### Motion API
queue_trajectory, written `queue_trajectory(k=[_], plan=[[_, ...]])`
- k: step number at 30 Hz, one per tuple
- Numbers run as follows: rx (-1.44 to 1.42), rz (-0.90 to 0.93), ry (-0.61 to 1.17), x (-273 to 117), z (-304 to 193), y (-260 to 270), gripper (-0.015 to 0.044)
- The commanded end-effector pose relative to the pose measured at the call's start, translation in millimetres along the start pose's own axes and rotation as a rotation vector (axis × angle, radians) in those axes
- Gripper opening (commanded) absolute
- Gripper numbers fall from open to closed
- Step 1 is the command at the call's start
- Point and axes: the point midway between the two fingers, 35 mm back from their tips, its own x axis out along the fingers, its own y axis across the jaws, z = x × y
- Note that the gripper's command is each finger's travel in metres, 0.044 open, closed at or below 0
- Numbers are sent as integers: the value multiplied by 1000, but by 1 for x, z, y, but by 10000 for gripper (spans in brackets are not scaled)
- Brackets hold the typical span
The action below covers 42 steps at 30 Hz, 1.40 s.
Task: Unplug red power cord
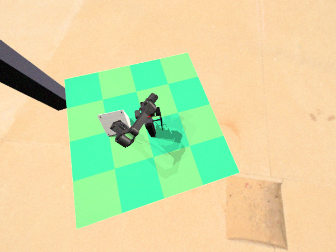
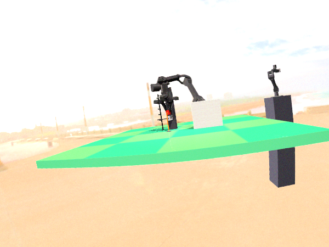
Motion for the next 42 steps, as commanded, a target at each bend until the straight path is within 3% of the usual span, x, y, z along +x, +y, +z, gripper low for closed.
queue_trajectory(k=[1,8,40,42], plan=[[-1,2,0,0,0,0,42],[-1,2,0,0,0,0,0],[-5,-2,-4,-5,49,-1,0],[-6,-4,-1,-3,43,-1,53]])
